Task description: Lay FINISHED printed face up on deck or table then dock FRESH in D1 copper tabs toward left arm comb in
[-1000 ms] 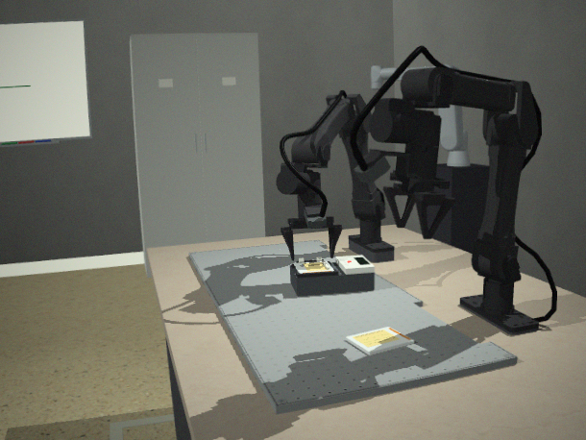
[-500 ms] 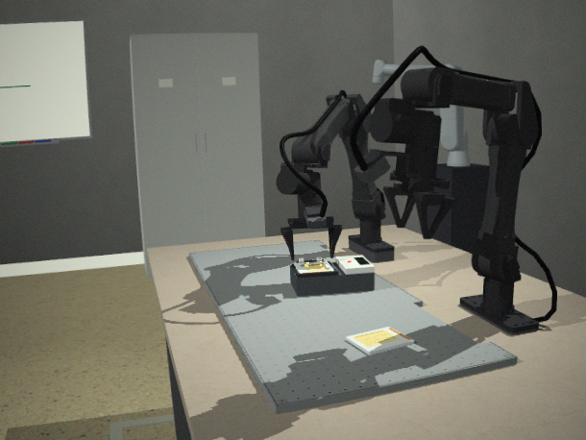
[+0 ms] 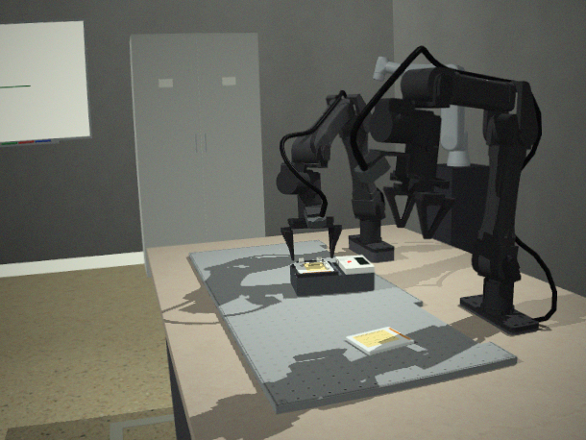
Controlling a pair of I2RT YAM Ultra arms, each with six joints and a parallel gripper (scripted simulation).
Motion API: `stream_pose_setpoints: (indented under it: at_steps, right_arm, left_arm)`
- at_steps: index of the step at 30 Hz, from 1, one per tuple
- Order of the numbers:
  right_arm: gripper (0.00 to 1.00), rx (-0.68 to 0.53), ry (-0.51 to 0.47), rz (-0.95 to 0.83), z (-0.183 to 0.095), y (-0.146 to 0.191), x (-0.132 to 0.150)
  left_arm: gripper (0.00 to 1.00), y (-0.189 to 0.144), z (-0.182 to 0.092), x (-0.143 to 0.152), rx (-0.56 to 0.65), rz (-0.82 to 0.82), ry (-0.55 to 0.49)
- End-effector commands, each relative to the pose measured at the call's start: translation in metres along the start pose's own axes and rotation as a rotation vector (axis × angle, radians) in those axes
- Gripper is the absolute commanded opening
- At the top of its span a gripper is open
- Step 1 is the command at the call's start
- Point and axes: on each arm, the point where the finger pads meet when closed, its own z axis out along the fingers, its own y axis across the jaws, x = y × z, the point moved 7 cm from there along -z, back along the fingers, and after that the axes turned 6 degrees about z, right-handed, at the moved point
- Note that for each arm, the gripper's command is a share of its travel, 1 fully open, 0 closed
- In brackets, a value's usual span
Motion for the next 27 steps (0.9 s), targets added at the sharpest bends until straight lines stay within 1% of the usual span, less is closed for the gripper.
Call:
stream_pose_setpoints:
  at_steps: [1, 27]
  right_arm:
    - [0.98, 0.002, -0.029, 0.015, -0.0137, 0.0001, 0.0007]
    - [0.98, -0.004, -0.021, 0.019, -0.0134, 0.0003, 0.0027]
  left_arm:
    - [1.0, 0.0042, -0.0112, -0.0115, 0.041, 0.001, 0.077]
    - [1.0, 0.0042, -0.0112, -0.0115, 0.041, 0.001, 0.077]
